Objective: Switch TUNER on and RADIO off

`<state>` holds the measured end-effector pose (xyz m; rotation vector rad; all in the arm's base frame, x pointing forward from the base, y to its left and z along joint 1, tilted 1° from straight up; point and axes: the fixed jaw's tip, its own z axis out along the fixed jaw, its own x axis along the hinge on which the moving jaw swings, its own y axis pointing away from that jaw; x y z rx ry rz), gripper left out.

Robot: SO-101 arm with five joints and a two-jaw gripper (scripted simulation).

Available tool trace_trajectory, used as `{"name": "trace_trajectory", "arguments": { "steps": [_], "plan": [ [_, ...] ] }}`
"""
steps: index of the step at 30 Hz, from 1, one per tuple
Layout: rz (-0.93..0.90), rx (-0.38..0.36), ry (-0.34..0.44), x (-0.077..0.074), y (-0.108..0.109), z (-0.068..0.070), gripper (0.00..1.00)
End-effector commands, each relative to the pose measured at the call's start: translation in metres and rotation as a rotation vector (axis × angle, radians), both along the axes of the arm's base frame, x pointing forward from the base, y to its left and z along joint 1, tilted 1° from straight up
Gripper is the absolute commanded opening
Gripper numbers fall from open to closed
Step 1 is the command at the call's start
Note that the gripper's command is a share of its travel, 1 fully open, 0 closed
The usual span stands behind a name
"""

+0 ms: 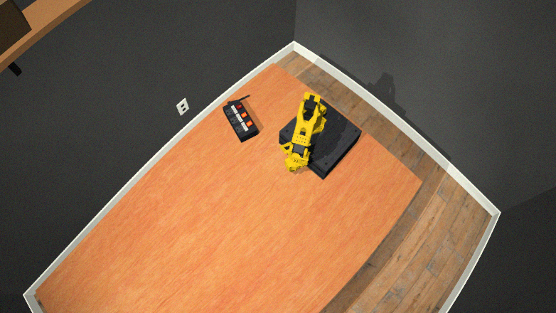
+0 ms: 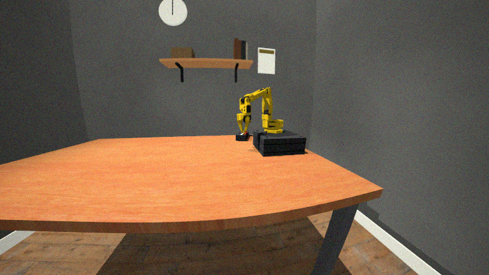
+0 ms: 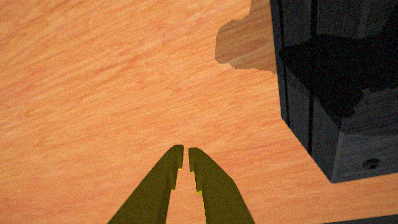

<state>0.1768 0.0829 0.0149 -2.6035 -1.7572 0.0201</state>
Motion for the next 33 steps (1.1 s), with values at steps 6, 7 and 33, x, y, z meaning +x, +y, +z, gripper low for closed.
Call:
{"name": "trace_trajectory", "arguments": {
  "steps": [6, 7, 33],
  "plan": [
    [0.248, 0.01, -0.014, -0.008, 0.012, 0.001, 0.0],
    [0.27, 0.01, -0.014, -0.009, 0.012, 0.001, 0.0],
    [0.592, 0.011, -0.013, -0.022, 0.025, 0.001, 0.0]
  ]
}}
